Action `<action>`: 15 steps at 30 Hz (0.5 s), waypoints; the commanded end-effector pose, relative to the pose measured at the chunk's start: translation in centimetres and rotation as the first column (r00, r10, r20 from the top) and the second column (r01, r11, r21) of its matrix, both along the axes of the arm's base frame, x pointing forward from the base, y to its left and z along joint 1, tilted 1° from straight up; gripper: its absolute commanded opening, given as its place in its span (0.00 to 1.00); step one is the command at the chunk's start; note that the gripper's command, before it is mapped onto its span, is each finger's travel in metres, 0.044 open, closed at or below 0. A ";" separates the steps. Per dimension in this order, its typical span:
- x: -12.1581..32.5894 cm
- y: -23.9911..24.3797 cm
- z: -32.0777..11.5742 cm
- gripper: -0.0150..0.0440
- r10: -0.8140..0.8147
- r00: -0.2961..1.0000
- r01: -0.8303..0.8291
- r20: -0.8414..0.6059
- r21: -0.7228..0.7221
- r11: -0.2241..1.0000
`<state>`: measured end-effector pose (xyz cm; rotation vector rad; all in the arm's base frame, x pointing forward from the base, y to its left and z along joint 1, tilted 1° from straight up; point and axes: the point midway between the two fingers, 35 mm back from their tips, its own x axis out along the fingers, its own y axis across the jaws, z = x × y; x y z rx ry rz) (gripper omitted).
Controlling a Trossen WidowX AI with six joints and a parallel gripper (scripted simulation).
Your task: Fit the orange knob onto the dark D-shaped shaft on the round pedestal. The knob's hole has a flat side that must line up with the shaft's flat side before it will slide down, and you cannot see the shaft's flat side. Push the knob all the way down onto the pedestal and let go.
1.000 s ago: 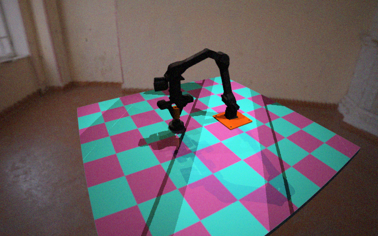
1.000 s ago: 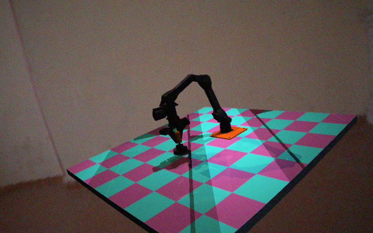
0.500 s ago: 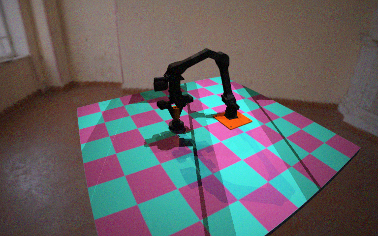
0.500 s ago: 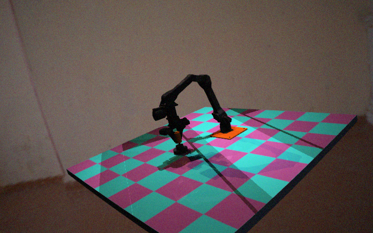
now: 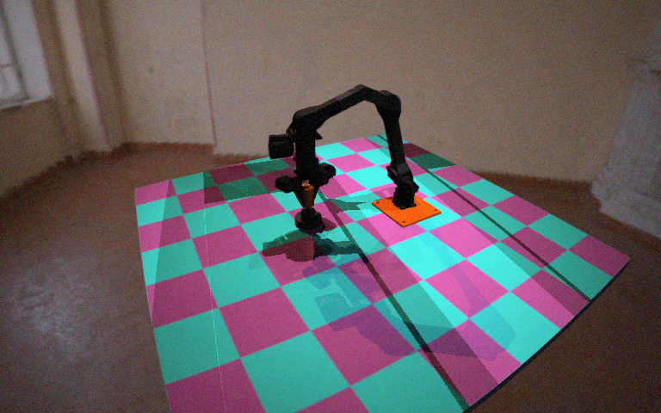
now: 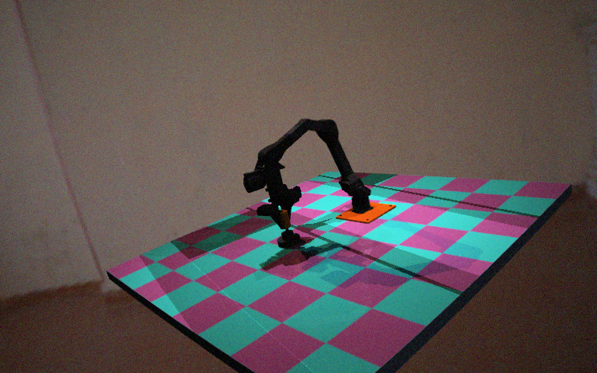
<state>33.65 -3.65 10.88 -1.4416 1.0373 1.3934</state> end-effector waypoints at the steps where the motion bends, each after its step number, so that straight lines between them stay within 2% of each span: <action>1: 0.0 0.0 -0.1 0.25 0.026 1.000 -0.026 0.002 -0.001 1.000; 15: 0.0 0.0 -0.3 0.25 0.026 1.000 -0.026 0.002 -0.001 1.000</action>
